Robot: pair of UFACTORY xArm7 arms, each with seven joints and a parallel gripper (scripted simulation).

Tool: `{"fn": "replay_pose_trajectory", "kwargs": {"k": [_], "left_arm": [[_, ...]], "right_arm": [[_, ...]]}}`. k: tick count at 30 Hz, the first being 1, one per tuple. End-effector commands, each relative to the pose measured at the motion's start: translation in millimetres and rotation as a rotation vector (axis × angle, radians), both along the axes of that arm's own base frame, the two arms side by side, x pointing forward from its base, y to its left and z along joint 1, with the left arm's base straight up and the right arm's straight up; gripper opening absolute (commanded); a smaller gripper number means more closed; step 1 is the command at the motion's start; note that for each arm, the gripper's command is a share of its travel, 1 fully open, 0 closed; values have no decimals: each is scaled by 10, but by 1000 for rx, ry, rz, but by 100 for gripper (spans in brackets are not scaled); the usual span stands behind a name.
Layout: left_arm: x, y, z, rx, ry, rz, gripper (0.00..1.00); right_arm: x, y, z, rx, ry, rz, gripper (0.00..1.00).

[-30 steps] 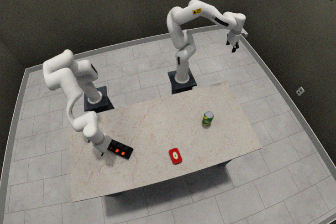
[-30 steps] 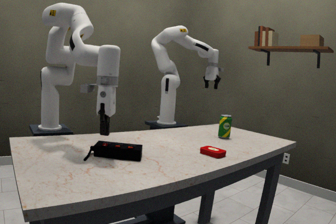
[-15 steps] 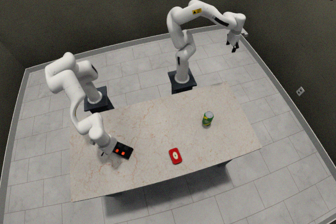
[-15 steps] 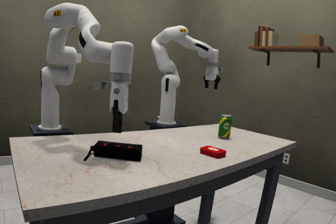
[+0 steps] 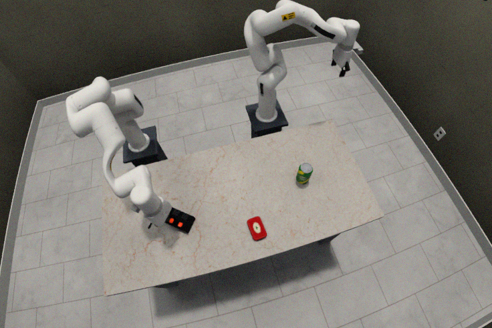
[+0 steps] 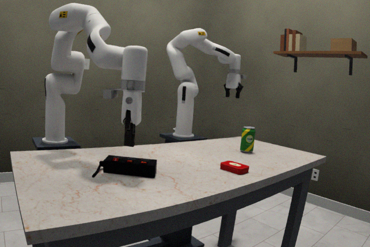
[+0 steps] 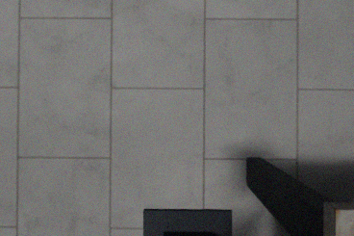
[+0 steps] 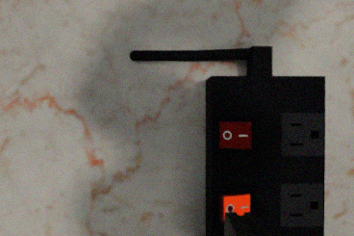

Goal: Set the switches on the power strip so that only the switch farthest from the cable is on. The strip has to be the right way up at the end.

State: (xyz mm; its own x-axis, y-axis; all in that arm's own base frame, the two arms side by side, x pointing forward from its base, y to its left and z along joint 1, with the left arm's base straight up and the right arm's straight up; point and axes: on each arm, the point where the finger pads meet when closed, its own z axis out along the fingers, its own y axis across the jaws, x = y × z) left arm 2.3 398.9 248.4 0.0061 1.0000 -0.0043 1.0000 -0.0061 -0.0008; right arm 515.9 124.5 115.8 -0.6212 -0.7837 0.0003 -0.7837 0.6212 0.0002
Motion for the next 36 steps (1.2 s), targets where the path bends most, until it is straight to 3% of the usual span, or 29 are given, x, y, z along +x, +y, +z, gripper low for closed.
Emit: {"fn": "replay_pose_trajectory", "kwargs": {"k": [1, 24, 36], "left_arm": [[2, 11, 16, 4, -1, 0, 100], [2, 11, 16, 4, -1, 0, 100], [2, 11, 16, 4, -1, 0, 100]], "right_arm": [[13, 4, 18, 1, -4, 0, 0], [13, 4, -44, 1, -4, 0, 0], [15, 4, -186, 1, -4, 0, 0]]}}
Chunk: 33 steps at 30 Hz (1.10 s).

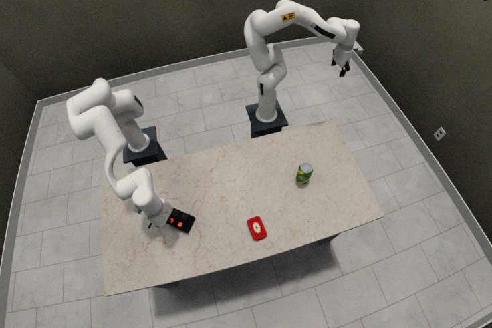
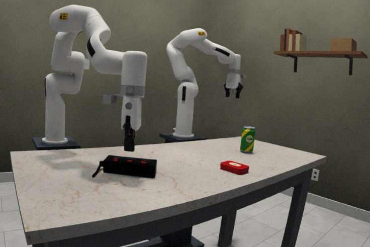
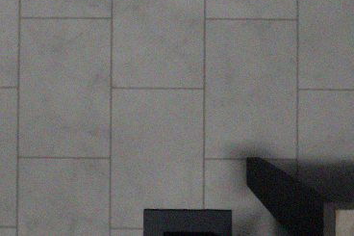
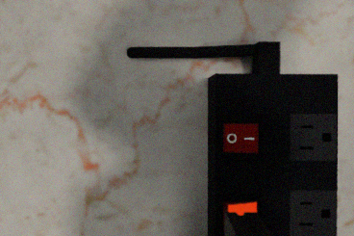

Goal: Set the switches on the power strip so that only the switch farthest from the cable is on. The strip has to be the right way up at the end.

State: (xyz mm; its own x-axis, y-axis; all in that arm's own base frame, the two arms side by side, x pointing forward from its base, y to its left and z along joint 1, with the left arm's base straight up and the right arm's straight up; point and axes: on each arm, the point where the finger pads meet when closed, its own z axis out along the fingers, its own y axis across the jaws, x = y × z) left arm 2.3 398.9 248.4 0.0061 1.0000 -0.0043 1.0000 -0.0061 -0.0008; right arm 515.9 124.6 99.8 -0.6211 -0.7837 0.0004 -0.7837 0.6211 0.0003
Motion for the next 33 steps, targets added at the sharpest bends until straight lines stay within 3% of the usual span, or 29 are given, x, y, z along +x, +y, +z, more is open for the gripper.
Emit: {"fn": "replay_pose_trajectory", "kwargs": {"k": [1, 19, 33], "left_arm": [[2, 11, 16, 4, -1, 0, 100], [2, 11, 16, 4, -1, 0, 100], [2, 11, 16, 4, -1, 0, 100]], "right_arm": [[14, 3, -40, 1, -4, 0, 0], [16, 4, -223, 1, -4, 0, 0], [16, 4, -262, 1, -4, 0, 0]]}}
